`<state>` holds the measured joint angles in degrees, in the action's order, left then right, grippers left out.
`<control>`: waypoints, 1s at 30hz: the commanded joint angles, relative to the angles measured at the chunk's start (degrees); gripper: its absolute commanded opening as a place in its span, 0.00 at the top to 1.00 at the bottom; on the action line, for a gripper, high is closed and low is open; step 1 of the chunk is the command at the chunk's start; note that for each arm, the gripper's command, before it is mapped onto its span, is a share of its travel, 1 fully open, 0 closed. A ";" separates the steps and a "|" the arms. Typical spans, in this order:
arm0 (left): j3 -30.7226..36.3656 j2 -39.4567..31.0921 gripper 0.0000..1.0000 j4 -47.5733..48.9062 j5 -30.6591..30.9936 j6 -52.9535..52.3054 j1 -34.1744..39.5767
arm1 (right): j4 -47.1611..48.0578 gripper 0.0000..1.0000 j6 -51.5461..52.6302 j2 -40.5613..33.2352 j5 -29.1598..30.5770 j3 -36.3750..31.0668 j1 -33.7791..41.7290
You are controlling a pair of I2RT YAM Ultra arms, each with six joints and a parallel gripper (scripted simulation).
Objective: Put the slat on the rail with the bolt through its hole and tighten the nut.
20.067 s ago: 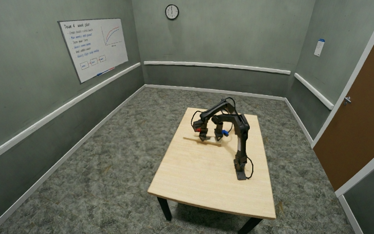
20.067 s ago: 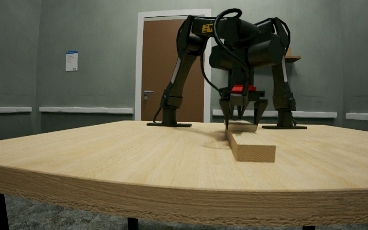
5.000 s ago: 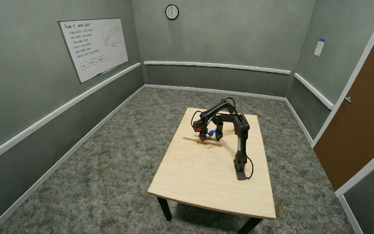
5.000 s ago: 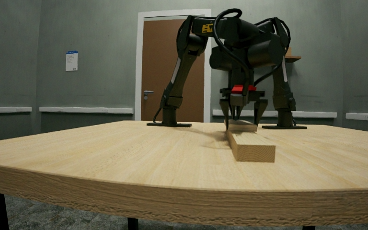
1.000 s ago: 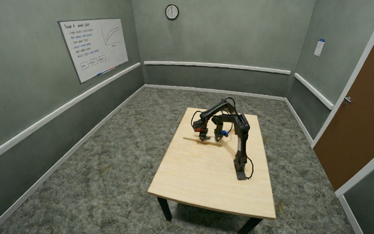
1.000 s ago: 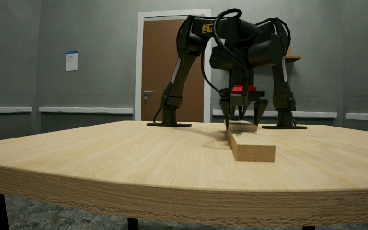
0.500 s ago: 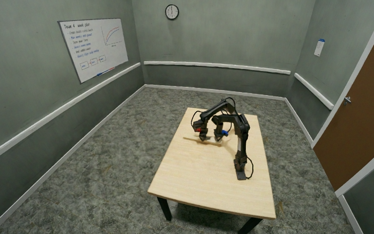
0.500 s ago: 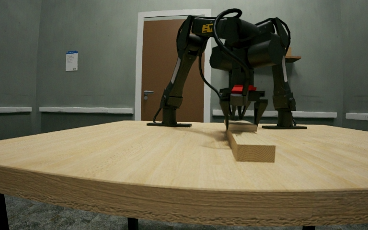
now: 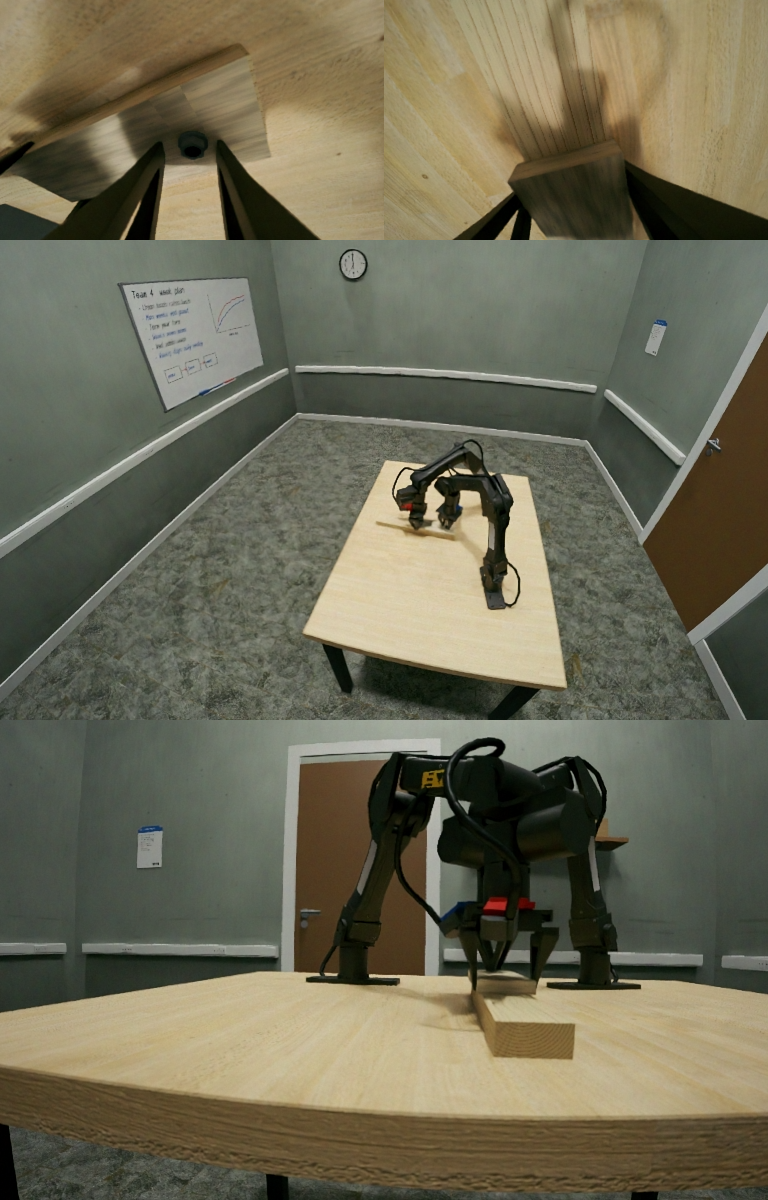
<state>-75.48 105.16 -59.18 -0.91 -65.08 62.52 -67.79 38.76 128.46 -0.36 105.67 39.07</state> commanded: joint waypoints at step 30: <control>-1.85 0.10 0.66 -1.99 1.22 89.97 -0.16 | 0.04 0.28 0.00 -0.50 0.01 0.26 0.00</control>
<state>-75.50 105.19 -60.31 -0.27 13.06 62.52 -67.79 38.76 128.46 -0.36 105.67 39.07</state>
